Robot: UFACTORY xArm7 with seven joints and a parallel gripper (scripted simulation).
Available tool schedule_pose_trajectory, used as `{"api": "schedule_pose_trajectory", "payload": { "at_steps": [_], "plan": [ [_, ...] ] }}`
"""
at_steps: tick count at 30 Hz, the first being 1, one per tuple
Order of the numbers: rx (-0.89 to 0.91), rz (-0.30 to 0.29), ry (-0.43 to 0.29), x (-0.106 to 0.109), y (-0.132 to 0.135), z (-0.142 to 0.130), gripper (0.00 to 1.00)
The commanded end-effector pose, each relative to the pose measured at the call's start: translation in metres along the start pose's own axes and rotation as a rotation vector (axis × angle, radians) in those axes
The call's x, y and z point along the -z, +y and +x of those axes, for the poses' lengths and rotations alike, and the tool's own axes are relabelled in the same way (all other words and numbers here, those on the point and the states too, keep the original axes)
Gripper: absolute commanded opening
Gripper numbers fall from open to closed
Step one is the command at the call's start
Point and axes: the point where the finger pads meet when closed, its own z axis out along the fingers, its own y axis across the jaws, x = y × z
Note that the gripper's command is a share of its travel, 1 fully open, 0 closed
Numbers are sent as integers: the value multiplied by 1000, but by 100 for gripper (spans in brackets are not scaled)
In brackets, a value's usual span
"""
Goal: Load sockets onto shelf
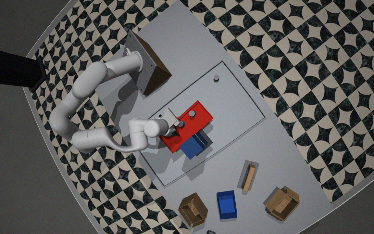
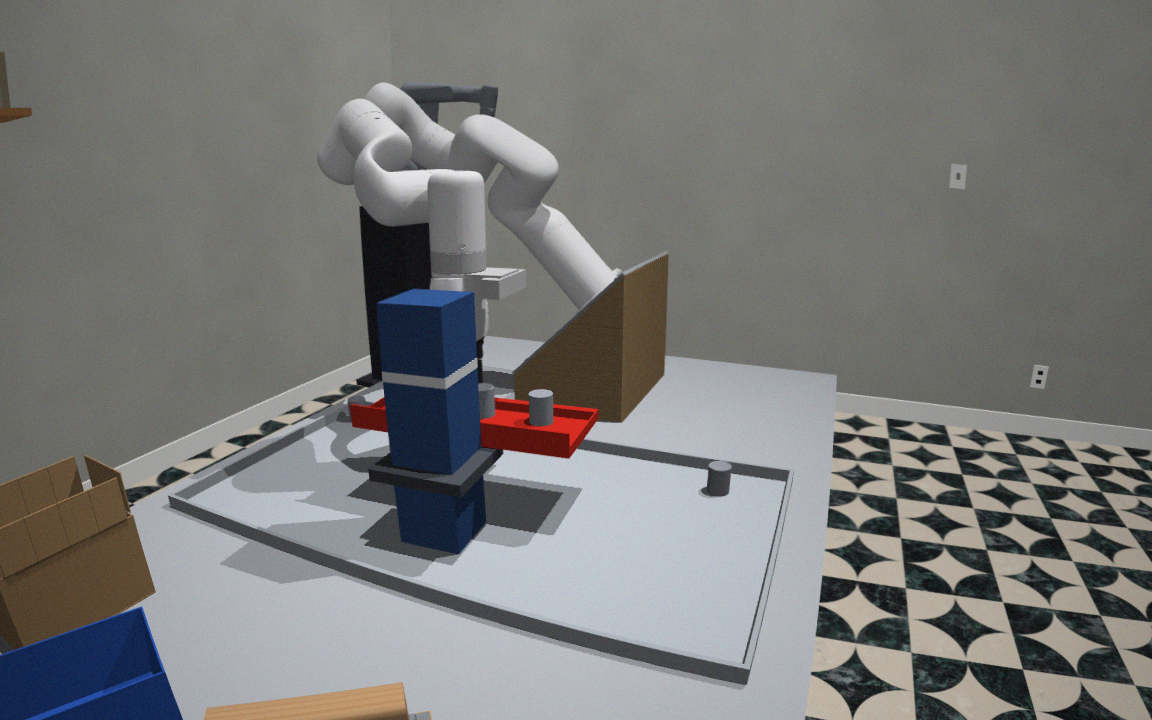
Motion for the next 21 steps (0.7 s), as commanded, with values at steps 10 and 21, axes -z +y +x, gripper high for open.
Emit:
{"api": "schedule_pose_trajectory", "payload": {
  "at_steps": [10, 21],
  "plan": [
    [0, -6, 1, -7, 2, 1, 47],
    [0, -6, 1, -12, 2, 1, 0]
  ]
}}
